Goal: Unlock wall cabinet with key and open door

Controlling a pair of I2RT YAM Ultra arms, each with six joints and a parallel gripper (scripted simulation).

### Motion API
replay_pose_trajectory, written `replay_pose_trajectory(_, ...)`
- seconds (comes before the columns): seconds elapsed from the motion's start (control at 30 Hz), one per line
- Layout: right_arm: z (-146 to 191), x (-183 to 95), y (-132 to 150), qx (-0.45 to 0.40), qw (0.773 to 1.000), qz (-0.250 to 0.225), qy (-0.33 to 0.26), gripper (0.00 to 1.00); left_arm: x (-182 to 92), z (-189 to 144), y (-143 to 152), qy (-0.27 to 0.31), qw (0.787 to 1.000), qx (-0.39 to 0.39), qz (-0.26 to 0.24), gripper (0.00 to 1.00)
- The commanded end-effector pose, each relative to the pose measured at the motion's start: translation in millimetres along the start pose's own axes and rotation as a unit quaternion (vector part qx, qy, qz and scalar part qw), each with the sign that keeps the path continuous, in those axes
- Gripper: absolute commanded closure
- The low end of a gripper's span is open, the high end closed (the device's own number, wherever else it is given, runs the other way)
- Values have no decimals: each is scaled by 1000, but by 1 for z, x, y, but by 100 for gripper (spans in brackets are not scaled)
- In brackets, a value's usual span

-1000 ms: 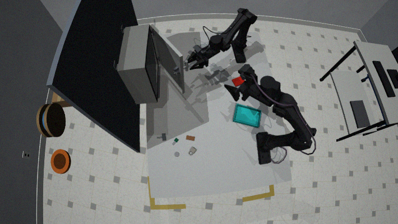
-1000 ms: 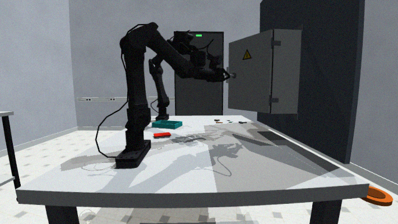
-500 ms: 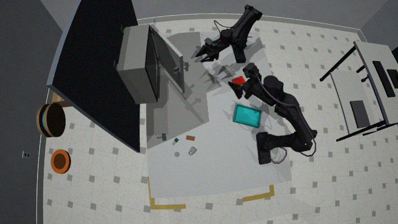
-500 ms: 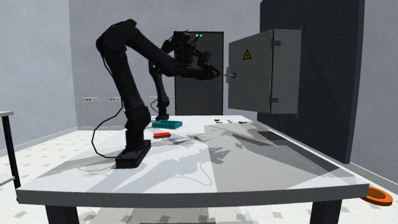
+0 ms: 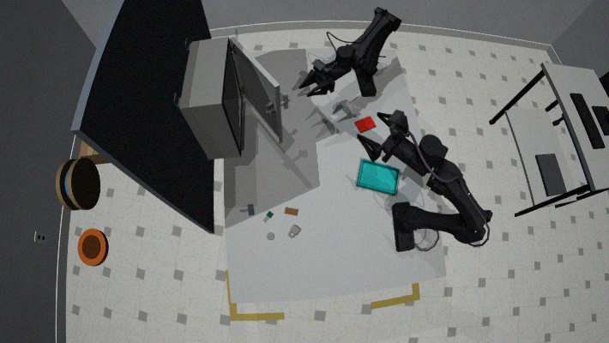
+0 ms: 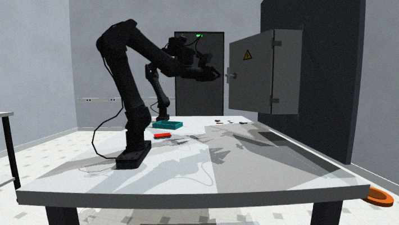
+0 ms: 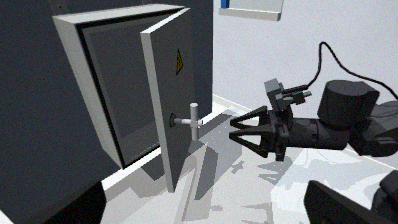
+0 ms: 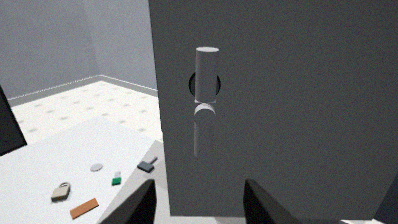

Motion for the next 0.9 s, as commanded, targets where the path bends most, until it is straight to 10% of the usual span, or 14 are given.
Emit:
replay_pose_trajectory(0.0,8,-4,-21,-4,1000,-5,-20,56,-16,6,0,-31,997,-5,-78,0)
replay_pose_trajectory(0.43,68,-36,-90,-23,987,64,-143,56,-48,11,35,-66,984,-8,-166,0)
replay_pose_trajectory(0.7,95,-108,-175,-28,967,46,-248,56,-54,12,49,-73,981,-9,-181,0)
replay_pose_trajectory(0.87,98,-154,-210,-33,951,45,-305,56,-52,9,50,-52,981,-9,-186,49)
Point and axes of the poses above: on each arm, the point where the finger pads meet when closed, its own x axis out along the fingers, its own z axis across the jaws, y = z × x, the point moved 7 cm from there along -x, back along the fingers, and after that the axes turned 2 degrees about -x, right-handed, at the moved point
